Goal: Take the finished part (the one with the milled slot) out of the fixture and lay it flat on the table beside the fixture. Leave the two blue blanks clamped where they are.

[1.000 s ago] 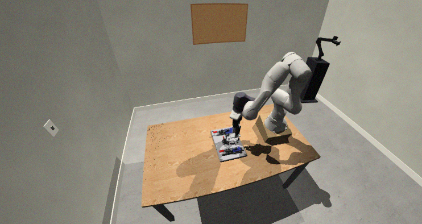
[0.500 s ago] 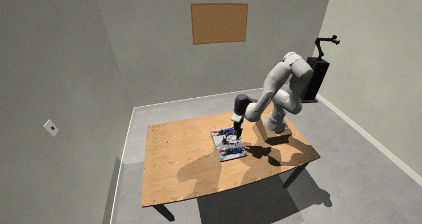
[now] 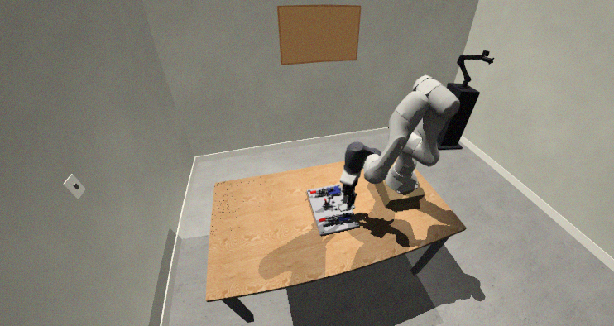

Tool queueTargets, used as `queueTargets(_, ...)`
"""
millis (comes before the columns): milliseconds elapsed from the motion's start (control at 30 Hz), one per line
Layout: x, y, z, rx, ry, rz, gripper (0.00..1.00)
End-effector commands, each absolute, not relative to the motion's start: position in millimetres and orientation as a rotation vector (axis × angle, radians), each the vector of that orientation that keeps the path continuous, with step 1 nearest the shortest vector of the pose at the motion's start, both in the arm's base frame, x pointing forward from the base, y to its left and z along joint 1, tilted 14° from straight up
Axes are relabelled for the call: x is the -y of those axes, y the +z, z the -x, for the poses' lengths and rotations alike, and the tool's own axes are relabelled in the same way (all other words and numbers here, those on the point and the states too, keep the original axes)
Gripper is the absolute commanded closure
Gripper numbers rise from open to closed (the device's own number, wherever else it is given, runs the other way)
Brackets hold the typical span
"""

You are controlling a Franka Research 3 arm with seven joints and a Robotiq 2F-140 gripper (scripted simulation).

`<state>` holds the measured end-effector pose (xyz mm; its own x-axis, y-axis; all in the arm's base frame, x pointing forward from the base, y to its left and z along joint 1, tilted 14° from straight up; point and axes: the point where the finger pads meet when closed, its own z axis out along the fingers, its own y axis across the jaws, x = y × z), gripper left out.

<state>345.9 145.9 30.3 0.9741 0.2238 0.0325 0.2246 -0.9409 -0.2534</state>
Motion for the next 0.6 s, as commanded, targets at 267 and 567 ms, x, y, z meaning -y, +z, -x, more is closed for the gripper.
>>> queueTargets(267,-186.7,41.4,-339.6,0.241,0.001,2.884,1.0)
queueTargets(567,-221.7,50.4,-333.1,0.241,0.001,2.884,1.0)
